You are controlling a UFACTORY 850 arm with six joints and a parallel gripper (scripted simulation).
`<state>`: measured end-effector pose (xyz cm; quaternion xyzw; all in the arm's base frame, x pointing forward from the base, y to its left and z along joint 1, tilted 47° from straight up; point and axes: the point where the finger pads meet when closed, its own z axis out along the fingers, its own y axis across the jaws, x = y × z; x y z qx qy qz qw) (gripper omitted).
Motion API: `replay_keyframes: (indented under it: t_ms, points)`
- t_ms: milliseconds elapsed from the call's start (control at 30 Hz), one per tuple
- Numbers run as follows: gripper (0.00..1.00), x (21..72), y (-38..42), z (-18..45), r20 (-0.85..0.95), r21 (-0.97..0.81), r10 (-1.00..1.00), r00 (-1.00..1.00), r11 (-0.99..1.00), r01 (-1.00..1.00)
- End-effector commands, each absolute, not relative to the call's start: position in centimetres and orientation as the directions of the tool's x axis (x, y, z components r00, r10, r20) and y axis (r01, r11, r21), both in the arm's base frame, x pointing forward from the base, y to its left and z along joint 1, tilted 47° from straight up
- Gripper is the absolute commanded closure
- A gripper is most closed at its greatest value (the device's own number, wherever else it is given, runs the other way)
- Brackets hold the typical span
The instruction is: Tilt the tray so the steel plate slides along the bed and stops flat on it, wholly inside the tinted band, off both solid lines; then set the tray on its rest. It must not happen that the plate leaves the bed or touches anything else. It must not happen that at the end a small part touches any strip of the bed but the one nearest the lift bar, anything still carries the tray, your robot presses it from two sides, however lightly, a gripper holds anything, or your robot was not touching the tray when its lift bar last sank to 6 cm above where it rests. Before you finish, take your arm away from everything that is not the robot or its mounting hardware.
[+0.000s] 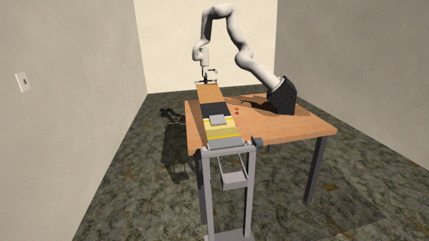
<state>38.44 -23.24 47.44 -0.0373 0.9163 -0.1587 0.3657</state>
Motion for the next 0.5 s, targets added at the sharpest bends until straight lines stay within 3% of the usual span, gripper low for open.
replay_keyframes:
  t_ms: [0, 100, 267, 467]
  points:
    - [1.00, 35.7, -21.3, 50.1, -0.660, -0.319, -0.186, -0.728, 0.947, 0.047]
    - [1.00, 33.2, -19.4, 52.3, -0.660, -0.319, -0.186, -0.728, 0.947, 0.047]
    - [1.00, 37.9, -22.8, 48.1, -0.660, -0.319, -0.186, -0.728, 0.947, 0.047]
    - [1.00, 38.2, -23.1, 47.8, -0.660, -0.319, -0.186, -0.728, 0.947, 0.047]
